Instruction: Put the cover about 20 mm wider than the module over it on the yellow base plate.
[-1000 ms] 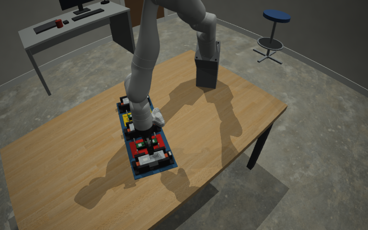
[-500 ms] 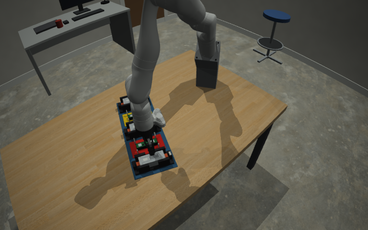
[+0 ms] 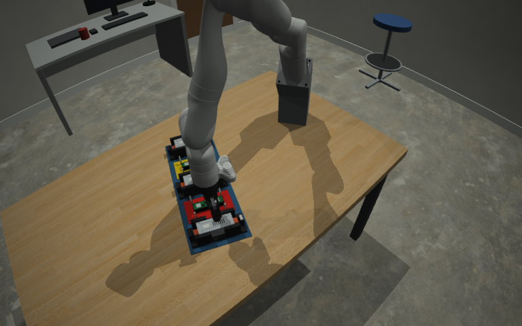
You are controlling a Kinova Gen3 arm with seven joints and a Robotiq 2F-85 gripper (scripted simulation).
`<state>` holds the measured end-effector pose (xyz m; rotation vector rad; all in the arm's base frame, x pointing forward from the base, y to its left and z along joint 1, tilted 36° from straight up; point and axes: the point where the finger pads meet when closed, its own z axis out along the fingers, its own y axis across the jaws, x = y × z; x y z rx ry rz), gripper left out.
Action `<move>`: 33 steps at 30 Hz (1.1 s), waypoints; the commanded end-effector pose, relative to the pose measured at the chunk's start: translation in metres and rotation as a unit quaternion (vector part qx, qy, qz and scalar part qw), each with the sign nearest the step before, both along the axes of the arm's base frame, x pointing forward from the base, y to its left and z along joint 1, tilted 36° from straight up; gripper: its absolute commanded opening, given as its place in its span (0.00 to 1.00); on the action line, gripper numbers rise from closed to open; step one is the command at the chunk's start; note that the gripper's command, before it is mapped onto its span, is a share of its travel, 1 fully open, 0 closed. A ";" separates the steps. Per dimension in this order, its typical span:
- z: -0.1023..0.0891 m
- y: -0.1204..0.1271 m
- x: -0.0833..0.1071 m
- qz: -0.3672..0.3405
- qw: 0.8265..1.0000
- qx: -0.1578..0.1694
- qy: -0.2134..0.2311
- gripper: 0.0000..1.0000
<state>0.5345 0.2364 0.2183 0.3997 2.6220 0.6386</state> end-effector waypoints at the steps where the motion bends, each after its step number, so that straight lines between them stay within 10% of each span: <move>1: 0.001 0.000 0.002 -0.001 1.000 0.001 -0.002 1.00; 33: -0.008 0.002 0.007 -0.002 1.000 0.002 0.000 1.00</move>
